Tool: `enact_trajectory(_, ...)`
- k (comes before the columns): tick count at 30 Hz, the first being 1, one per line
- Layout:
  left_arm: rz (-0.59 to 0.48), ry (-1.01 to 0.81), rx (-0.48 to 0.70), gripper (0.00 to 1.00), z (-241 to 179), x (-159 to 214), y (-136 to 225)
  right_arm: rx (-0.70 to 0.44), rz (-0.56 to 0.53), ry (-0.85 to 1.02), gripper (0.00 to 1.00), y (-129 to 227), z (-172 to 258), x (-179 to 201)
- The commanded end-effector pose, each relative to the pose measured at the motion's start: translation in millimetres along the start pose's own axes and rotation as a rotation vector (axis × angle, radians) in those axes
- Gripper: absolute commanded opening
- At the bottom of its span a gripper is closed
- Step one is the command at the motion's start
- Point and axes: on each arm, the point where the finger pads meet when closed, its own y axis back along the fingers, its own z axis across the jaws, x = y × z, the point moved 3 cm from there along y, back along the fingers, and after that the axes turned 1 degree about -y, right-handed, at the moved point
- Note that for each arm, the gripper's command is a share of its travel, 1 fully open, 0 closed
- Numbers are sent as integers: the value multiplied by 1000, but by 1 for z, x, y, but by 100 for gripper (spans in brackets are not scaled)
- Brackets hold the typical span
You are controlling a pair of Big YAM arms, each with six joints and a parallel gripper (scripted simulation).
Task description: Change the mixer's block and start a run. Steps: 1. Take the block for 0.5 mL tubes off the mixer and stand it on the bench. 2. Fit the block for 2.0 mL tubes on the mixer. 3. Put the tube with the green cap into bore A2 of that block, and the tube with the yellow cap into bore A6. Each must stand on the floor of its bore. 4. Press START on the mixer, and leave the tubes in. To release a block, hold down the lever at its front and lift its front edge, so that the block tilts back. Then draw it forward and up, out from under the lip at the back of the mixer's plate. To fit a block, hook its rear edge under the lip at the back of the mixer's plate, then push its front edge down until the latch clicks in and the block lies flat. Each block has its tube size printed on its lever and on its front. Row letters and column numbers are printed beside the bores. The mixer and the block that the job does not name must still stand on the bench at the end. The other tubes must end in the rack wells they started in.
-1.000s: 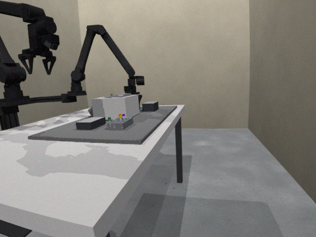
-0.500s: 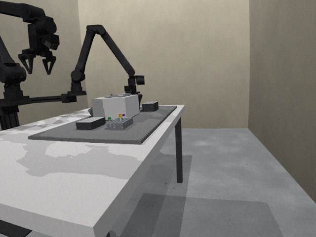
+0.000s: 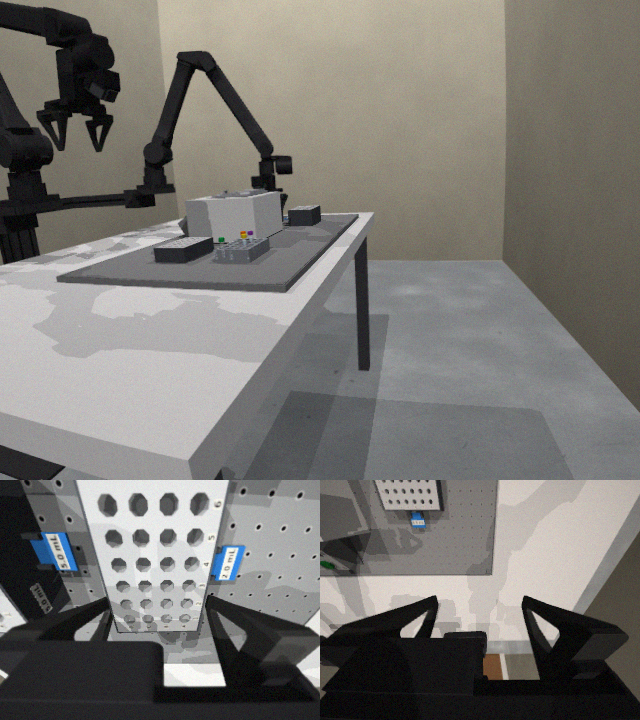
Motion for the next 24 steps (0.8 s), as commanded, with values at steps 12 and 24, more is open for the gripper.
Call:
enact_trajectory(12, 15, -5, -52, 100, 11, 6, 16, 3, -48, -23, 100, 17, -4, -18)
enact_trajectory(24, -1, -7, -3, 100, 1, 2, -6, 1, -29, -22, 100, 10, -3, -12)
